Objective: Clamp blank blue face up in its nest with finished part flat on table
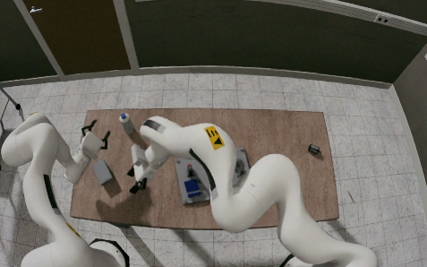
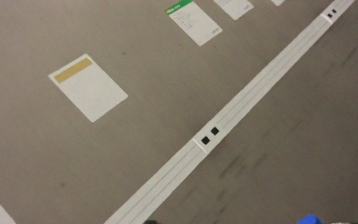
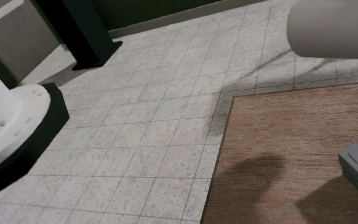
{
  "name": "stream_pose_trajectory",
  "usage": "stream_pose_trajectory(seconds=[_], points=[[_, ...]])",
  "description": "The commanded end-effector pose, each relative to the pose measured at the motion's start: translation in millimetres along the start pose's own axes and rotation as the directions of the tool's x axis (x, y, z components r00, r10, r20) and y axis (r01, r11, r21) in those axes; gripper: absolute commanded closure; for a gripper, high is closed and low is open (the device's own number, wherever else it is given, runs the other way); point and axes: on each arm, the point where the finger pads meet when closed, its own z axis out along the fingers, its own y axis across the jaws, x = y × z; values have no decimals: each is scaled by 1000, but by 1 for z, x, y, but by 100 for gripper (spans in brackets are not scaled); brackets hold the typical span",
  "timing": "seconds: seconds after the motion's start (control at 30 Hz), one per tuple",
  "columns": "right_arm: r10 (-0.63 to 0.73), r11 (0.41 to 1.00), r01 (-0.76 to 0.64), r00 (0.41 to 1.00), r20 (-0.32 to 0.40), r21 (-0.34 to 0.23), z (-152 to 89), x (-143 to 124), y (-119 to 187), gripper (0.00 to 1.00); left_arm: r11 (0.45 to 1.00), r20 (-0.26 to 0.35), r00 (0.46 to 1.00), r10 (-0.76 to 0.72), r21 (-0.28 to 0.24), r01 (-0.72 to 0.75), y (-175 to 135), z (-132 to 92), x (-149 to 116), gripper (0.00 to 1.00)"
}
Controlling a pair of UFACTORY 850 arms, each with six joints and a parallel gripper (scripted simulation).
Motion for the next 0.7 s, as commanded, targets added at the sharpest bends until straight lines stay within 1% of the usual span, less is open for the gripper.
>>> stream_pose_trajectory(seconds=[0.0, 0.57, 0.67], points=[[-2, 1000, 2, 1000, -1, 0, -1, 2, 0, 0, 1000, -2, 1000, 1, 2, -1, -1, 0, 0, 0], [-2, 1000, 2, 1000, -1, 0, -1, 2, 0, 0, 1000, -2, 1000, 1, 2, -1, -1, 0, 0, 0], [-26, 1000, 26, 999, 23, -1, -2, -4, -1, 0, 1000, 0, 1000, 2, 1, -2, -2, 0, 0, 0]])
